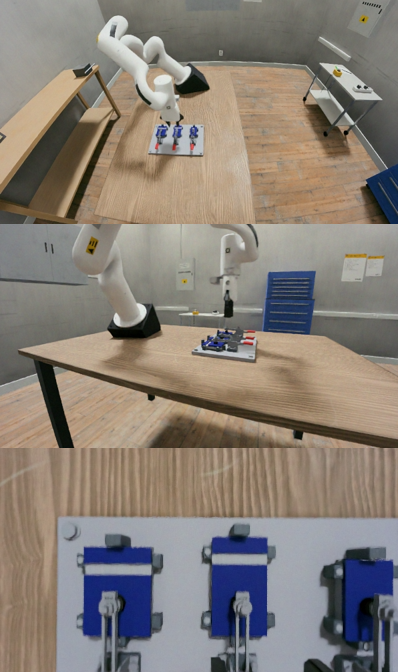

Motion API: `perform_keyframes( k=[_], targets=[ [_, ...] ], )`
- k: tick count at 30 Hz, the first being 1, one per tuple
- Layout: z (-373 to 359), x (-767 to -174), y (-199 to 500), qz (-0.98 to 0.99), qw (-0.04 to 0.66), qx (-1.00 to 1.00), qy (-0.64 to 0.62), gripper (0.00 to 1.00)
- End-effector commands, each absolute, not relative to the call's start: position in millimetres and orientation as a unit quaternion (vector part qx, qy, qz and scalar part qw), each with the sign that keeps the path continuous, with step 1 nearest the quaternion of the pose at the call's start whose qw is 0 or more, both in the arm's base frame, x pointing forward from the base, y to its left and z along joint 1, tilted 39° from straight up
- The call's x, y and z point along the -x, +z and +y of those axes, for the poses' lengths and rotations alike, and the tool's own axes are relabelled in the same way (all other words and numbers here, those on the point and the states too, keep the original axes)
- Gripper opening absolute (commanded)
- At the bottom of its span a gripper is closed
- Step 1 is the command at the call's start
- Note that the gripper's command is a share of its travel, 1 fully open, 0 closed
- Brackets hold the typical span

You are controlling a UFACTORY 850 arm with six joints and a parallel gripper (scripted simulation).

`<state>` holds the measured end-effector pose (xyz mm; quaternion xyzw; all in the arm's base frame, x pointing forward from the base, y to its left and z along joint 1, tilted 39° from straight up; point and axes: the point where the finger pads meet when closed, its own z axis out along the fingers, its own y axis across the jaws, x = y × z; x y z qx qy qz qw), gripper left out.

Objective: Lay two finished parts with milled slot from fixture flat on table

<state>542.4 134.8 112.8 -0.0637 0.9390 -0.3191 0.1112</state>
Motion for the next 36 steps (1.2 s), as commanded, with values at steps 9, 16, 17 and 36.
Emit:
perform_keyframes(
  k=[9, 16, 17, 36],
  targets=[
    [150, -613, 125, 0.939, 0.111, 0.064, -0.319, 0.48],
    [153, -633, 128, 0.939, 0.111, 0.064, -0.319, 0.48],
    [153, -634, 128, 0.939, 0.111, 0.064, -0.319, 0.48],
    [140, -640, 110, 0.939, 0.111, 0.064, -0.319, 0.48]
  ],
)
